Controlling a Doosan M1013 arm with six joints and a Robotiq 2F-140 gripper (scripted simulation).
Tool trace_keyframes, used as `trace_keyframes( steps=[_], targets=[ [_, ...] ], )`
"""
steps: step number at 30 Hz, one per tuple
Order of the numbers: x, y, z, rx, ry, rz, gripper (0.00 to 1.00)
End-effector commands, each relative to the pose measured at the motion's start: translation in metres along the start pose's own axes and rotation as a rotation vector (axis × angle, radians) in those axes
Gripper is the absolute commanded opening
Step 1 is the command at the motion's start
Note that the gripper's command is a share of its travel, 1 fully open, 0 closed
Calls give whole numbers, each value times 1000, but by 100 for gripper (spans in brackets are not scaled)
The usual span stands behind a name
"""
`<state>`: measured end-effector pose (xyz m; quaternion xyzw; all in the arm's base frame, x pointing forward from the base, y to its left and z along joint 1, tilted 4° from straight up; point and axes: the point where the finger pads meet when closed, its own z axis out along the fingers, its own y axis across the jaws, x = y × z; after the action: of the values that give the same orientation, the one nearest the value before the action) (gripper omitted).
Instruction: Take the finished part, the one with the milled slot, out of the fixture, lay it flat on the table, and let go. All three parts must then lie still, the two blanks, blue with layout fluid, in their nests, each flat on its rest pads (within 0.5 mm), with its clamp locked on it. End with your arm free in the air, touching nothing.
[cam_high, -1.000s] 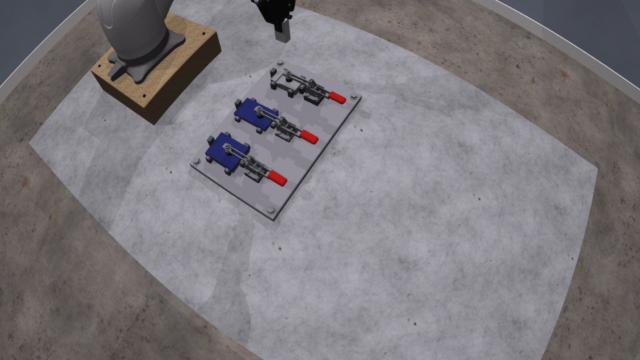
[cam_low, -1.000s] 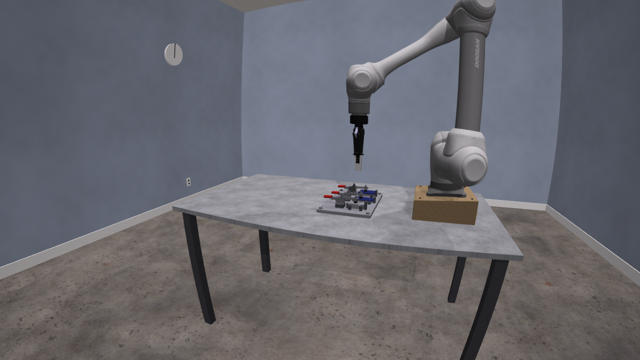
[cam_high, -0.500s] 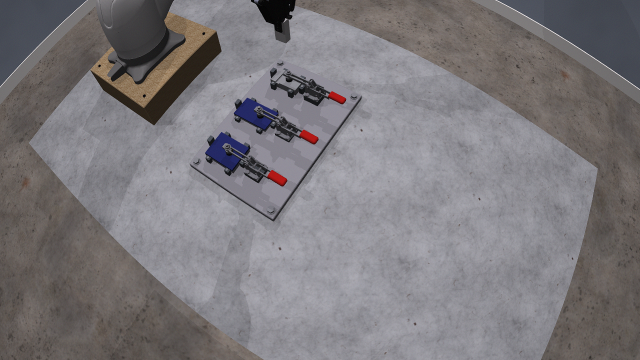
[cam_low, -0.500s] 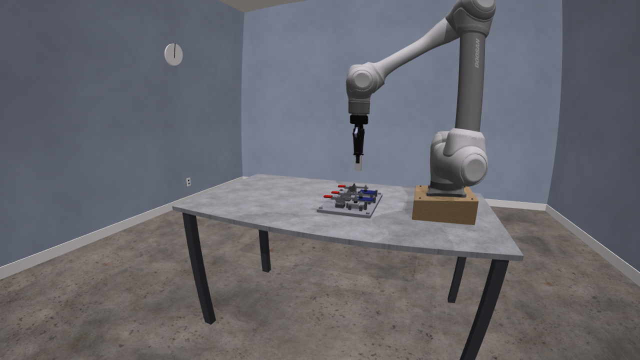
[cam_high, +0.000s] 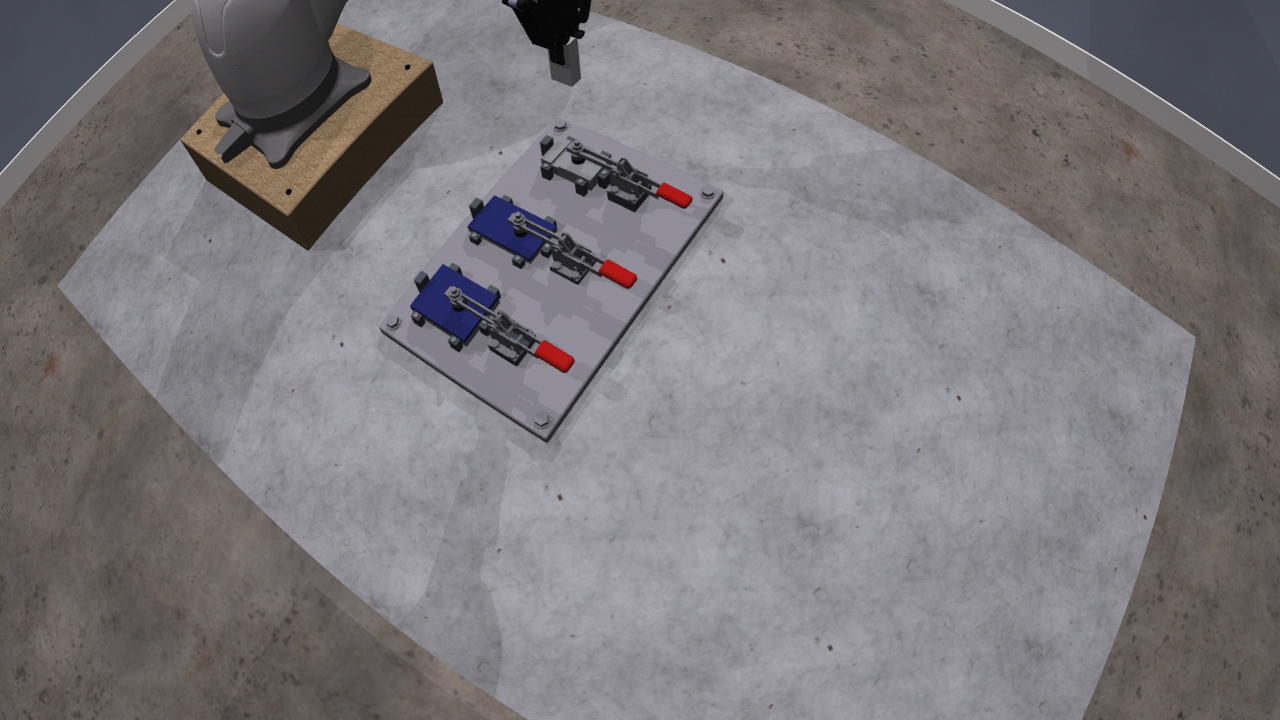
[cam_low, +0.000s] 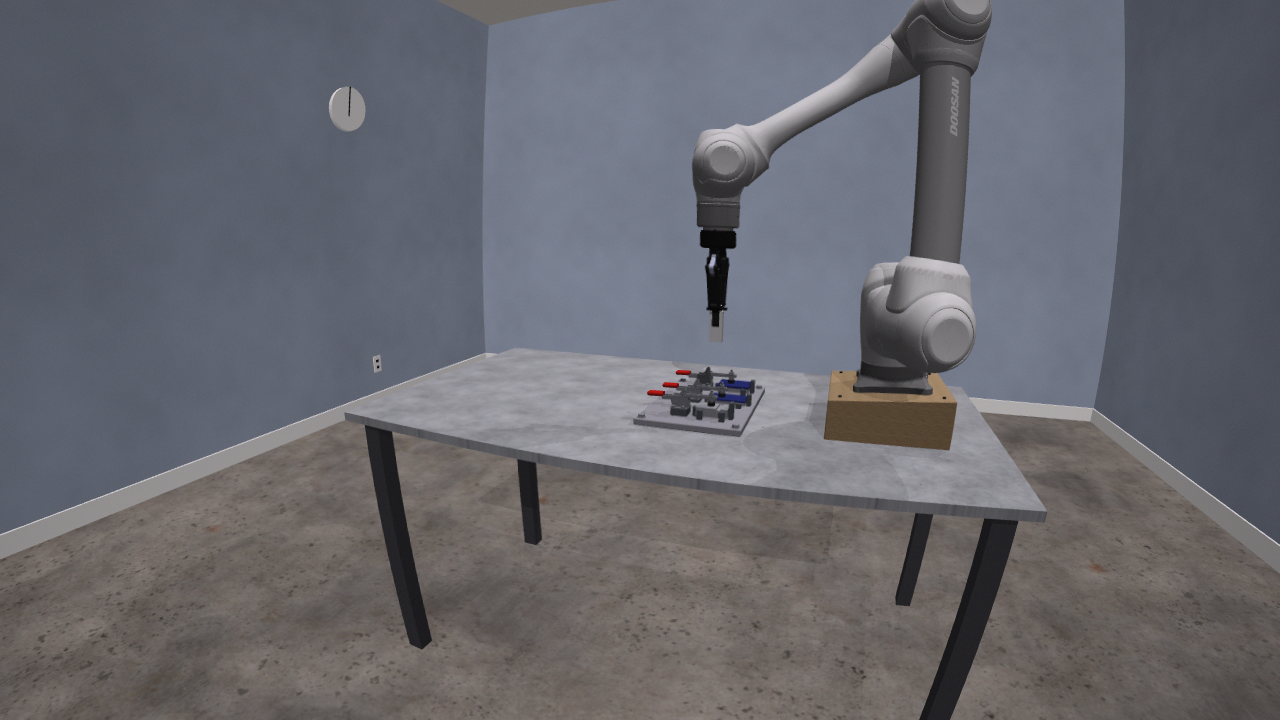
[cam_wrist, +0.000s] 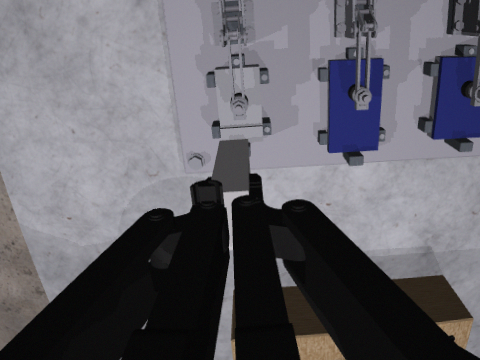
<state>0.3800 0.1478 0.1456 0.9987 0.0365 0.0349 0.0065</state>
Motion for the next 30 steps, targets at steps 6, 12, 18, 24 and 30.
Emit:
trace_keyframes(
  steps=[6, 12, 18, 24, 30],
  targets=[
    [2, 1, 1, -5, 4, -4, 58],
    [2, 1, 1, -5, 4, -4, 58],
    [2, 1, 1, -4, 3, -4, 58],
    [2, 1, 1, -4, 3, -4, 58],
    [2, 1, 1, -4, 3, -5, 58]
  ],
)
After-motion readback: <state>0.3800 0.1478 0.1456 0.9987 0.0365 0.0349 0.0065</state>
